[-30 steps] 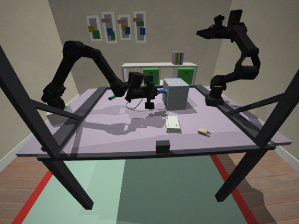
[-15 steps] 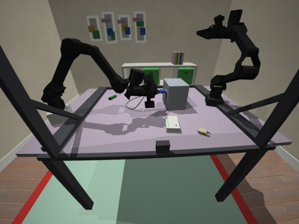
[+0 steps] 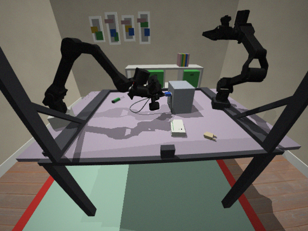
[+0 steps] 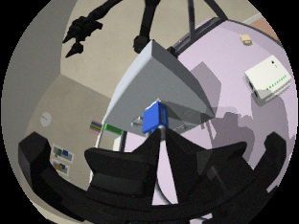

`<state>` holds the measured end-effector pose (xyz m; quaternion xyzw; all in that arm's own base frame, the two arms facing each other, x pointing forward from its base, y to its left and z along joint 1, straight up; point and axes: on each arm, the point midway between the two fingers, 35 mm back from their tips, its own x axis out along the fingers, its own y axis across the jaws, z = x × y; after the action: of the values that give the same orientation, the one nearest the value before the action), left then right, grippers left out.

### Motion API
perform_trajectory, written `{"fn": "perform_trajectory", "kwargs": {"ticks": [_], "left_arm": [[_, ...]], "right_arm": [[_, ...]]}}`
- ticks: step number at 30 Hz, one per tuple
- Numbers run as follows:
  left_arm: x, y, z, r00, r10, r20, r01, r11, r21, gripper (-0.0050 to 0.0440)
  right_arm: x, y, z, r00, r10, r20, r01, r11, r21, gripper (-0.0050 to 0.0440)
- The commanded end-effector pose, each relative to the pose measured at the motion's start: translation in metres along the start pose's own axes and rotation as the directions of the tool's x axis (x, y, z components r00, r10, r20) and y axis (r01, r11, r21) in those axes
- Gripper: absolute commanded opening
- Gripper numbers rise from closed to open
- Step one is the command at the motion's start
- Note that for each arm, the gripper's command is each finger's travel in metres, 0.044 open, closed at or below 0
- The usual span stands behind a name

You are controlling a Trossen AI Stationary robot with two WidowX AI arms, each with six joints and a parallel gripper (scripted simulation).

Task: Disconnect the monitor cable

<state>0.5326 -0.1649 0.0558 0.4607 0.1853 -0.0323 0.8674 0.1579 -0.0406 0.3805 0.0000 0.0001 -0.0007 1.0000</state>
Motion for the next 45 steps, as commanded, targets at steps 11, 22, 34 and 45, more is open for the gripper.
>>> {"fn": "perform_trajectory", "kwargs": {"ticks": [11, 22, 34, 45], "left_arm": [[-0.0028, 0.0136, 0.0082, 0.999, -0.044, 0.019, 0.045, 0.994, -0.097, 0.0048], [-0.0028, 0.0136, 0.0082, 0.999, -0.044, 0.019, 0.045, 0.994, -0.097, 0.0264], [-0.0028, 0.0136, 0.0082, 0.999, -0.044, 0.019, 0.045, 0.994, -0.097, 0.0440], [0.0019, 0.0097, 0.0104, 0.996, 0.072, 0.045, -0.075, 0.994, 0.074, 0.0440]], "right_arm": [[-0.0003, 0.0011, 0.0029, 1.000, 0.001, 0.001, -0.001, 1.000, -0.006, 0.0440], [-0.0003, 0.0011, 0.0029, 1.000, 0.001, 0.001, -0.001, 1.000, -0.006, 0.0440], [-0.0003, 0.0011, 0.0029, 1.000, 0.001, 0.001, -0.001, 1.000, -0.006, 0.0440], [-0.0003, 0.0011, 0.0029, 1.000, 0.001, 0.001, -0.001, 1.000, -0.006, 0.0440]]}}
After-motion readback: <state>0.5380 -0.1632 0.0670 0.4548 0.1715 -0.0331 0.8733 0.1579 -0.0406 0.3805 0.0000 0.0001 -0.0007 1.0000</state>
